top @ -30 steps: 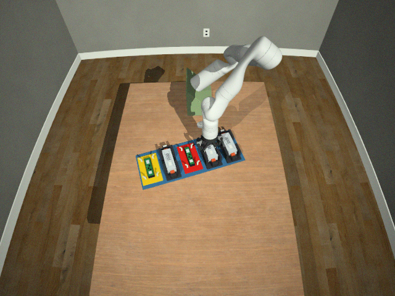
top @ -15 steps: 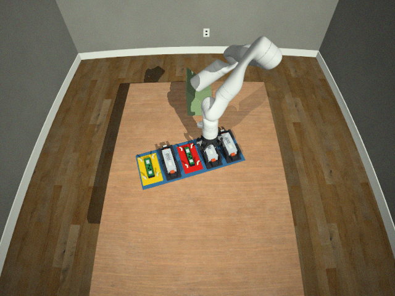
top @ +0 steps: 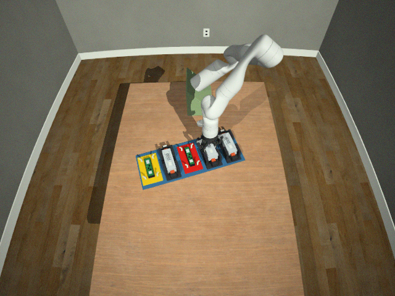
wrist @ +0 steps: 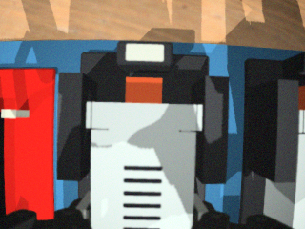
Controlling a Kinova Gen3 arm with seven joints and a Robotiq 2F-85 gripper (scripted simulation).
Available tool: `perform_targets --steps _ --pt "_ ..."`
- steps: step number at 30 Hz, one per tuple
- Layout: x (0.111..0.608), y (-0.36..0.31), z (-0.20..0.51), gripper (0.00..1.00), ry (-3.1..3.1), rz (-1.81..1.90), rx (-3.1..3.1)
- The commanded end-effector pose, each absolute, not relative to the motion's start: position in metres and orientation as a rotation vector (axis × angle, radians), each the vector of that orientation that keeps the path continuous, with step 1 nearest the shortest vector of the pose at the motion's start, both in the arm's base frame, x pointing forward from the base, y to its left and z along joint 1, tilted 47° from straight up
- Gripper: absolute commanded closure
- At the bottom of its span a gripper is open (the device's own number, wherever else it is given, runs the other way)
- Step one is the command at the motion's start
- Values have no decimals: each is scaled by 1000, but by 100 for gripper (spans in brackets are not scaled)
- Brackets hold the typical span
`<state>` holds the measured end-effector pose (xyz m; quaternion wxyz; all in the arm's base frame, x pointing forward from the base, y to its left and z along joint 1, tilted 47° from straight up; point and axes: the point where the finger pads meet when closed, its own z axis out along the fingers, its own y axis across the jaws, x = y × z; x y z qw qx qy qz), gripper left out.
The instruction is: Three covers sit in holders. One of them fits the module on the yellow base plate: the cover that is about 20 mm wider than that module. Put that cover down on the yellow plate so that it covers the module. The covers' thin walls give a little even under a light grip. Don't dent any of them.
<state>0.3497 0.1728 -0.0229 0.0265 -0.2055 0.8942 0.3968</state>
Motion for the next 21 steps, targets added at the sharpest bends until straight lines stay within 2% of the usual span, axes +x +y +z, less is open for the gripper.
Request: perform_targets --steps 1,21 --pt "352 164 -15 100 2762 1222 -633" --pt "357 136 11 100 2762 1222 -632"
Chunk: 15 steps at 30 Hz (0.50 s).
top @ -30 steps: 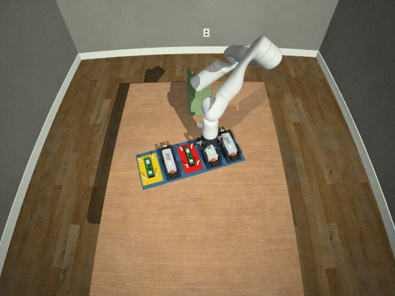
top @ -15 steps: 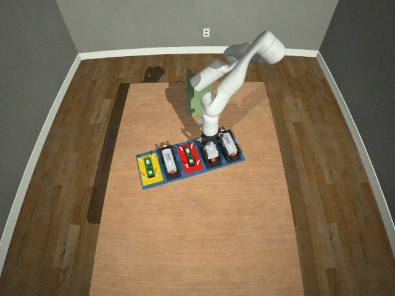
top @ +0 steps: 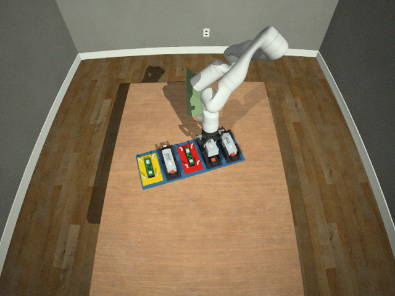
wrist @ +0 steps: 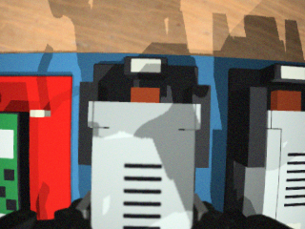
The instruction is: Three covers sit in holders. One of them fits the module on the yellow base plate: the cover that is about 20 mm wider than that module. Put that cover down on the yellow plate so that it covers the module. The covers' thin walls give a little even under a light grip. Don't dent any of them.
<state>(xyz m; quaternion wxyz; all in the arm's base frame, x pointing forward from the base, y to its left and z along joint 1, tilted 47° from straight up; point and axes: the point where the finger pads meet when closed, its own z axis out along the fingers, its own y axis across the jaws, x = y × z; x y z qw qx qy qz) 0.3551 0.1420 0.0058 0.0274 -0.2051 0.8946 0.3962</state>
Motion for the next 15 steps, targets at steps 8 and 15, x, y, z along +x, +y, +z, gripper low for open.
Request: perform_targets --steps 8,15 --pt "357 136 11 99 2762 1222 -632" --pt "357 136 11 99 2762 1222 -632"
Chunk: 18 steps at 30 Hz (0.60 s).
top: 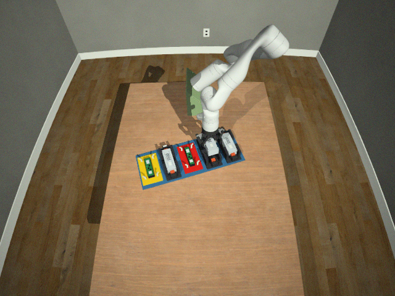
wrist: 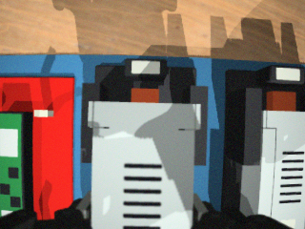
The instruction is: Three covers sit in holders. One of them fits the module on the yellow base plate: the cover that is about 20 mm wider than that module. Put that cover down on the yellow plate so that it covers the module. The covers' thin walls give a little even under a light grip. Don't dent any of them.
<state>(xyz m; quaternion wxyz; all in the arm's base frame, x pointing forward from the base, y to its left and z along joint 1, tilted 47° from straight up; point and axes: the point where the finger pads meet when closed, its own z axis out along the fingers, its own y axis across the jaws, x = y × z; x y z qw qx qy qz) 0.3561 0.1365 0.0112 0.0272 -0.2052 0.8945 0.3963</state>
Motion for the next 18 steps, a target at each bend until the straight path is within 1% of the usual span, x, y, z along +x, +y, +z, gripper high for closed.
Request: perform_targets --steps 1,18 --pt "357 136 11 99 2762 1222 -632" --pt "357 136 11 100 2762 1222 -632"
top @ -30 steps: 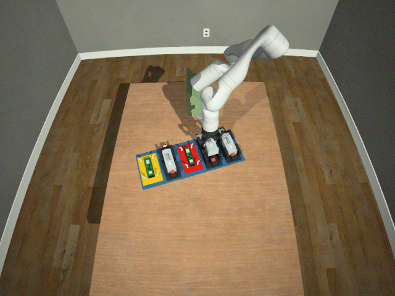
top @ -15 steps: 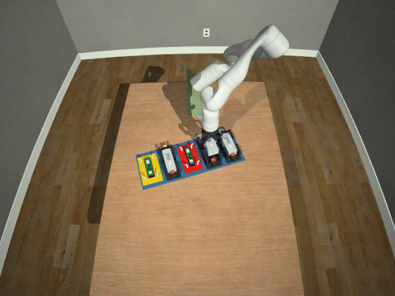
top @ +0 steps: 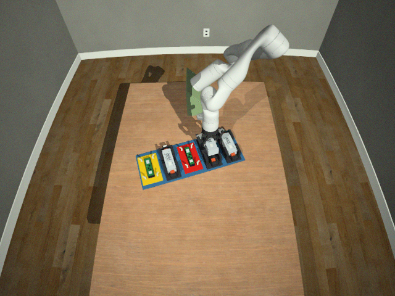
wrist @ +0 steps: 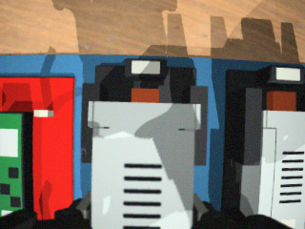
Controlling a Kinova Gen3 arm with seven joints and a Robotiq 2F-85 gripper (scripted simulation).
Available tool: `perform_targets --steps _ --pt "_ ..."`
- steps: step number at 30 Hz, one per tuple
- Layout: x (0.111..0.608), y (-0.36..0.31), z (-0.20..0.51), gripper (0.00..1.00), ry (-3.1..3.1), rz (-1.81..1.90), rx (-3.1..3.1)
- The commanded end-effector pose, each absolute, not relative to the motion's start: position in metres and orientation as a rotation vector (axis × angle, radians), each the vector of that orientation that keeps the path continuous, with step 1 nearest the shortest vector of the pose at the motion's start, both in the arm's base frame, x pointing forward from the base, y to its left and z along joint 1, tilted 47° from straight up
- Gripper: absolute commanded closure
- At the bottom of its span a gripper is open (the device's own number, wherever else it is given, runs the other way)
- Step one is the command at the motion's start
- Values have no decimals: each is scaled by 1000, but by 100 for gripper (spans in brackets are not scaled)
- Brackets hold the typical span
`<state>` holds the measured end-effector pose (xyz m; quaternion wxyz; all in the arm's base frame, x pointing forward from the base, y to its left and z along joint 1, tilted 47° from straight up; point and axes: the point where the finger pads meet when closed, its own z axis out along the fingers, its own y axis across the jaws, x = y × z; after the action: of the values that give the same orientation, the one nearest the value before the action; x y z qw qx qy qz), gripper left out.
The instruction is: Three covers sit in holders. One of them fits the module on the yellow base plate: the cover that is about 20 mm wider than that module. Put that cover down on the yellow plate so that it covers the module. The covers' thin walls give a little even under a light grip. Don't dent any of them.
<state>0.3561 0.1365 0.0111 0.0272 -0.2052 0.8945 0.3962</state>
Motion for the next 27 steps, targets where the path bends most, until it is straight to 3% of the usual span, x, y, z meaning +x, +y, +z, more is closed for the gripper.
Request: perform_targets --steps 1,27 --pt "357 136 11 100 2762 1222 -632" --pt "357 132 15 100 2762 1222 -632"
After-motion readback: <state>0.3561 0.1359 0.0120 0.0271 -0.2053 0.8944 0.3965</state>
